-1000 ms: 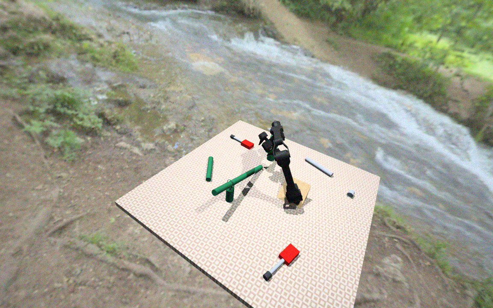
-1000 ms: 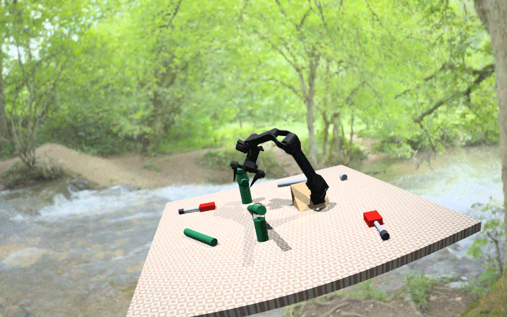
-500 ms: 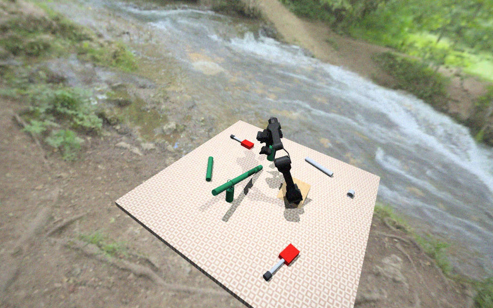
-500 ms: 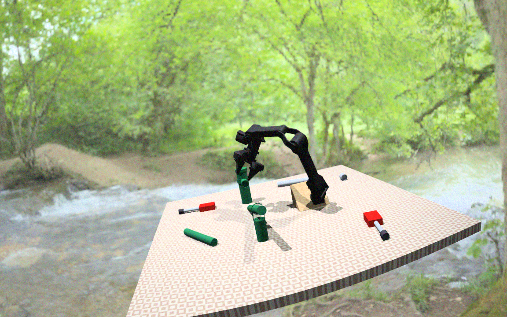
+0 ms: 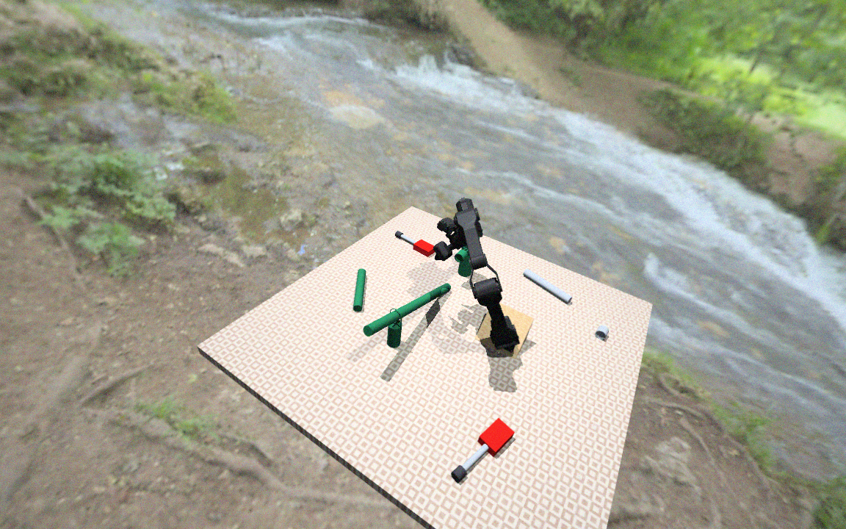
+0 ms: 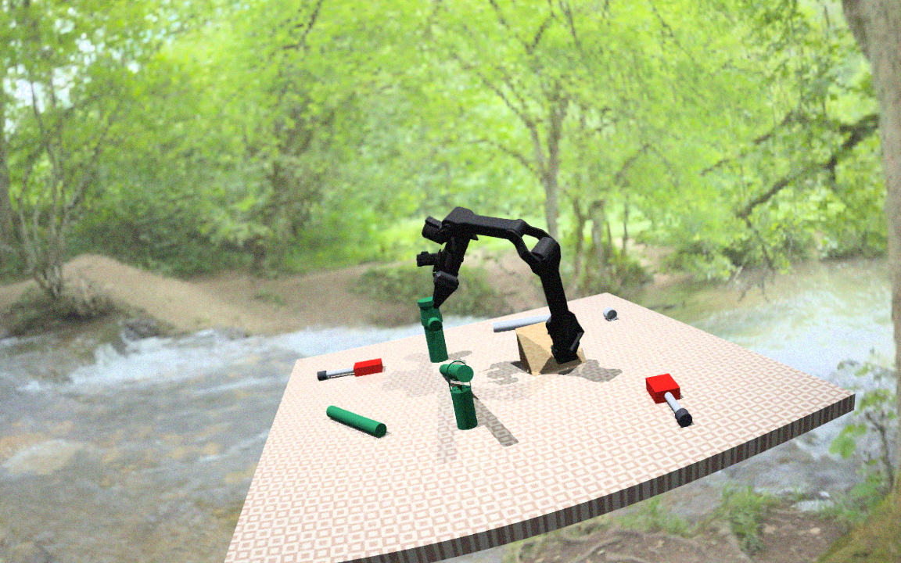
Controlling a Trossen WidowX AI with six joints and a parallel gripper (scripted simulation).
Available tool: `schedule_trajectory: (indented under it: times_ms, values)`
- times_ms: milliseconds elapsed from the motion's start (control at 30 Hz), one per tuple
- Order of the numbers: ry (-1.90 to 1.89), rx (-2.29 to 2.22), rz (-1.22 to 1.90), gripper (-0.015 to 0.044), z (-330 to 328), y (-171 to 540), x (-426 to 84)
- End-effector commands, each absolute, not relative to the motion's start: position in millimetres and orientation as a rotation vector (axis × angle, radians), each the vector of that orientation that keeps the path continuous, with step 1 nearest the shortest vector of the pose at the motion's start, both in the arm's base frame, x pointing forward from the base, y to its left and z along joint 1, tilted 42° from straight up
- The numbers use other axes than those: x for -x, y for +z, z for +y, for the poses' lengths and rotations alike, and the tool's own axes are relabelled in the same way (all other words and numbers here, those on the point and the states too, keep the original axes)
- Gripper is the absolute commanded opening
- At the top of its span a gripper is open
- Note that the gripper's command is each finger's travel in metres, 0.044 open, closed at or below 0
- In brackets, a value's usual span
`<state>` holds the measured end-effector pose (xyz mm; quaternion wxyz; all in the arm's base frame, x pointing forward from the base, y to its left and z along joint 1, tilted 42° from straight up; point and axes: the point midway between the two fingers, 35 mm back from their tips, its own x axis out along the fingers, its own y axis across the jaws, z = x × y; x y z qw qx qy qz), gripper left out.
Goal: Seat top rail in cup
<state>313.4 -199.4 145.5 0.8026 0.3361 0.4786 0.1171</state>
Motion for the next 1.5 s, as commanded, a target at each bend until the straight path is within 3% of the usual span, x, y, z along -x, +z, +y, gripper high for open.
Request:
schedule_trajectory:
  times_ms: [0, 333, 633, 1467]
  values:
    - [0.248, -0.725, 1.039, 0.0440, -198, 145, -313]
    - [0.784, -0.070, 1.004, 0.0440, -161, 117, -326]
    - [1.372, 0.538, 0.715, 0.0440, -121, 93, -331]
    - [1.435, 0.640, 0.670, 0.0440, -91, 62, -333]
